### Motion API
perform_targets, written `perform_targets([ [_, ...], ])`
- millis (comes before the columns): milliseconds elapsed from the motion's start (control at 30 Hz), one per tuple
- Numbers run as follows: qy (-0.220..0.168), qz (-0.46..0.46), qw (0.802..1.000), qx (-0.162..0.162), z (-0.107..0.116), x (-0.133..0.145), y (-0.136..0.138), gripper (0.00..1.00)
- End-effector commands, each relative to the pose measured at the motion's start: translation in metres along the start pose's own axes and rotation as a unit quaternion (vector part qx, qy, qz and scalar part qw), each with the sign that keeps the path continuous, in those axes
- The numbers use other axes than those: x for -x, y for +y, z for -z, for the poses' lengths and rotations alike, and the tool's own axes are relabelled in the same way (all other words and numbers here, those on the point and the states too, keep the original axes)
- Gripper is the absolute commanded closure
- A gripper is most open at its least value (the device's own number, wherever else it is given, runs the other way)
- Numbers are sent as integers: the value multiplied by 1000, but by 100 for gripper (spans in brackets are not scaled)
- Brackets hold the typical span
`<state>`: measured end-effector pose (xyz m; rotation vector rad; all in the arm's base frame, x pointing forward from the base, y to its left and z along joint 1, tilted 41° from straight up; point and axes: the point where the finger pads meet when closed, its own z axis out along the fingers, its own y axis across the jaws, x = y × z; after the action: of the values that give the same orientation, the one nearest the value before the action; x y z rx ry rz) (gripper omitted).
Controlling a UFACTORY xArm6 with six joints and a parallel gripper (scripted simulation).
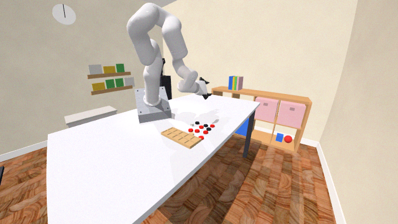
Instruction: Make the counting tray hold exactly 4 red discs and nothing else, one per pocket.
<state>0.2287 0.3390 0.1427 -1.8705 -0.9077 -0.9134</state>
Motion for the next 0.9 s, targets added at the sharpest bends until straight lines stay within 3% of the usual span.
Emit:
perform_targets([
  [0, 1, 0, 1000, -1, 0, -1, 0, 0],
  [533, 1, 0, 1000, -1, 0, -1, 0, 0],
  [567, 1, 1, 1000, 0, 0, -1, 0, 53],
  [733, -13, 16, 1000, 19, 1, -1, 11, 53],
  [867, -52, 59, 994, 73, 8, -3, 42, 53],
])
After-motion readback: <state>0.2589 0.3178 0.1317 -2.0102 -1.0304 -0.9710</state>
